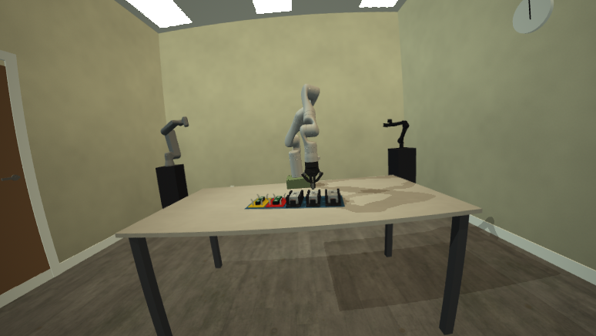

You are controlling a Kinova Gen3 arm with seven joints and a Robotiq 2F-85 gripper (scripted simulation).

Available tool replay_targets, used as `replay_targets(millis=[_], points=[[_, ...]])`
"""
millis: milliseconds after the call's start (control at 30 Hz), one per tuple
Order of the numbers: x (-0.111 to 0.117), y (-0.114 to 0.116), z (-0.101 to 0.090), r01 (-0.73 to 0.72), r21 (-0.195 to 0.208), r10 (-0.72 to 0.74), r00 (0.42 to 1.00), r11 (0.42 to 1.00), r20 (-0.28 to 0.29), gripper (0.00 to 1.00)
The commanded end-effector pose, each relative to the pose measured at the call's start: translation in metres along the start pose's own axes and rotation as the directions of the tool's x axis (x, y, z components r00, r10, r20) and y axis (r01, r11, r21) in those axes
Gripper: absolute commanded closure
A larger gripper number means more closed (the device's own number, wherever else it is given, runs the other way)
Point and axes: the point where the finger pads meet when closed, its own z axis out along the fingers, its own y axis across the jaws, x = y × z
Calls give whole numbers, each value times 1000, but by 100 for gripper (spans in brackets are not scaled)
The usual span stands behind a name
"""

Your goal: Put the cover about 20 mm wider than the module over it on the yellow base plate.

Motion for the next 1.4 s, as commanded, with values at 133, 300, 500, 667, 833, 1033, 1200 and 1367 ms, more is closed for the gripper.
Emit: replay_targets(millis=[133,300,500,667,833,1033,1200,1367], points=[[-1,0,-1,0,-1,0,1000,1000,2,100],[-1,0,-1,0,-1,0,1000,1000,2,100],[-1,0,-1,0,-1,0,1000,1000,2,0],[-1,0,-1,0,-1,0,1000,1000,2,0],[-1,0,-1,0,-1,0,1000,1000,2,0],[-1,0,-1,0,-1,0,1000,1000,2,0],[-1,0,-1,0,-1,0,1000,1000,2,0],[-1,0,-1,0,-1,0,1000,1000,2,0]])
